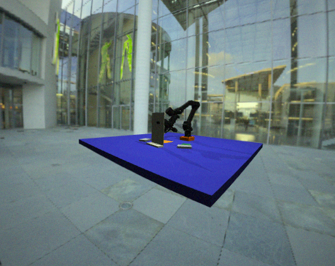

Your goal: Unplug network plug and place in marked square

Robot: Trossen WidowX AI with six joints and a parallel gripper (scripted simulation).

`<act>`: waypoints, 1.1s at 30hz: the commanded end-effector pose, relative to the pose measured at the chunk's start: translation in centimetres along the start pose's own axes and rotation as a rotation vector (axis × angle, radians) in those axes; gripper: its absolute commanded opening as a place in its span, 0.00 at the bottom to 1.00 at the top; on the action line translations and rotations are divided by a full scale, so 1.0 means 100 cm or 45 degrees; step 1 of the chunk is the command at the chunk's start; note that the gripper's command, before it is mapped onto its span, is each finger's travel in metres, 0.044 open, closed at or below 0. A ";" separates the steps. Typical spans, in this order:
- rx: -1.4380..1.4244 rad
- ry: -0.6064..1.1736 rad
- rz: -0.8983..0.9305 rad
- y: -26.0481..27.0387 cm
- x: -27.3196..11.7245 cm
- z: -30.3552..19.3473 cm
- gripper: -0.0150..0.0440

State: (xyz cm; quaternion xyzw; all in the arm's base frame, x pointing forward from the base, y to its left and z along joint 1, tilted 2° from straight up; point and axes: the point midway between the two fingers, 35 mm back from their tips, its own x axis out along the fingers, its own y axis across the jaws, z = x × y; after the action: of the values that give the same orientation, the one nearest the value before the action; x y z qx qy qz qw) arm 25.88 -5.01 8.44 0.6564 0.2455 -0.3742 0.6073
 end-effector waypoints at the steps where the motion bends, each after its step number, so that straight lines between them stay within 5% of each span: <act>1: 0.008 -0.009 -0.012 -0.002 0.003 0.002 0.25; 33: 0.008 -0.009 -0.012 -0.032 0.044 0.002 0.25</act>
State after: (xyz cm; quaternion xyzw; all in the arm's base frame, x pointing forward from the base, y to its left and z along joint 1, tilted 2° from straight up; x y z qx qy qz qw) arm 26.36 -5.34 3.84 0.6575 0.2427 -0.3771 0.6055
